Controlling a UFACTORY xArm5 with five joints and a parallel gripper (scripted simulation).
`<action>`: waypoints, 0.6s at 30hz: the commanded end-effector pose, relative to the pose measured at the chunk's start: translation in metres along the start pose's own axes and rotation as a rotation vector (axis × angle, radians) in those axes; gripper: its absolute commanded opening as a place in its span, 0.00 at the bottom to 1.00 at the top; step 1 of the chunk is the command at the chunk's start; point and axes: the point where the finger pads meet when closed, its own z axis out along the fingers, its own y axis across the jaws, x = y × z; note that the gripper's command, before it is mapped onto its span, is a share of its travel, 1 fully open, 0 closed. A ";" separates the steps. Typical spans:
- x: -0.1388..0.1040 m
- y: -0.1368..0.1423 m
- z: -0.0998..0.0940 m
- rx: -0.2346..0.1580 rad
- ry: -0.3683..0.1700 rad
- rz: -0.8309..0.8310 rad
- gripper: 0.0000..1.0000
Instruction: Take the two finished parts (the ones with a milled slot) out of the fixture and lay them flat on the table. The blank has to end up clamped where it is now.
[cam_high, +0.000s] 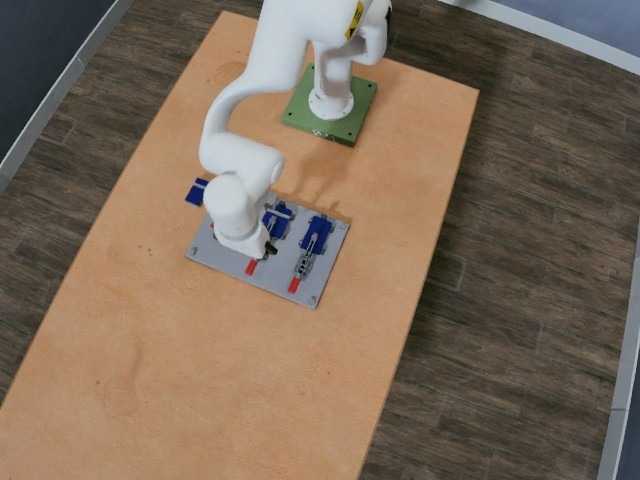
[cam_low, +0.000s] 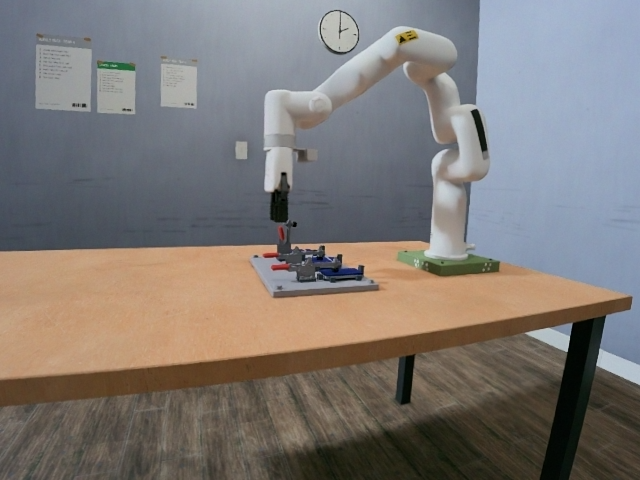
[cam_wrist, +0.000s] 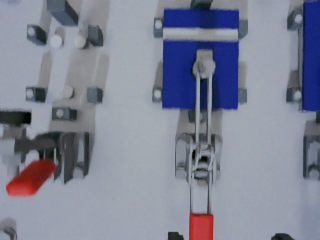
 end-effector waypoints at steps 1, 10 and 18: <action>-0.012 0.000 -0.001 0.000 0.000 0.000 0.48; -0.015 0.000 -0.001 0.000 0.000 0.000 0.48; -0.015 0.000 0.008 0.000 0.000 0.000 0.48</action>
